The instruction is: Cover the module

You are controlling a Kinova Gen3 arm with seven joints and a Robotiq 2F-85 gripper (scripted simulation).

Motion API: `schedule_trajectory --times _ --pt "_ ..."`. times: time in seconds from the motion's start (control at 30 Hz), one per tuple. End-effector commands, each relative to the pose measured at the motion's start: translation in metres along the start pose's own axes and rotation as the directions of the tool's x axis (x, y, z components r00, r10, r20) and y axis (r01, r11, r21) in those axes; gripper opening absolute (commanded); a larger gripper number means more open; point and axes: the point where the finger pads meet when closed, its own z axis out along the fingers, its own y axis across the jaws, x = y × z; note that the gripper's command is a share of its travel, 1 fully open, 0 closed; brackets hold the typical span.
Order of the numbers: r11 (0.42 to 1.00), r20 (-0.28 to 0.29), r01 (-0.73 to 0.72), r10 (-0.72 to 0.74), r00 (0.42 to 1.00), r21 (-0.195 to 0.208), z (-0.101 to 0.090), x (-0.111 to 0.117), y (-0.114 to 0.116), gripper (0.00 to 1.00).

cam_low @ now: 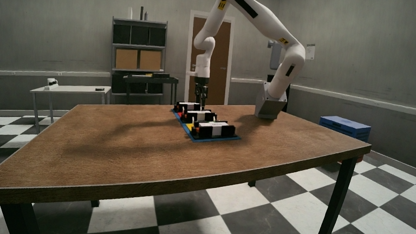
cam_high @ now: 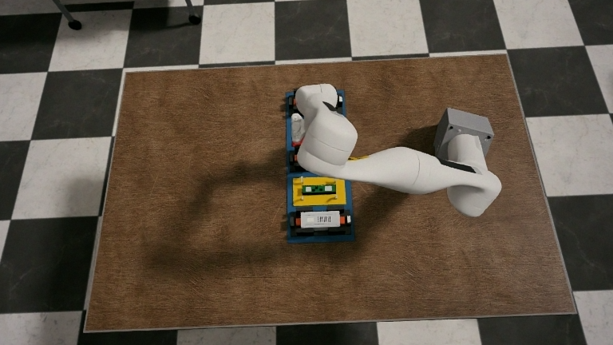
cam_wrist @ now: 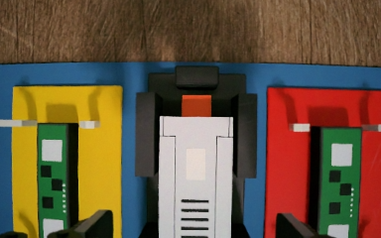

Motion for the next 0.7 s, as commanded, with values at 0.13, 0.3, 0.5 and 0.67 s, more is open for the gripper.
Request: schedule_trajectory --times 0.13,0.3,0.5,0.67 --pt "1.0 -0.001 0.0 0.0 1.0 -0.001 -0.0008 0.0004 0.0005 1.0" --pt "1.0 -0.001 0.0 0.0 1.0 -0.001 -0.0008 0.0004 0.0005 1.0" --pt "1.0 -0.001 0.0 0.0 1.0 -0.001 0.0029 0.0004 0.0005 1.0" --pt "1.0 -0.001 0.0 0.0 1.0 -0.001 0.0076 0.0004 0.0006 1.0"
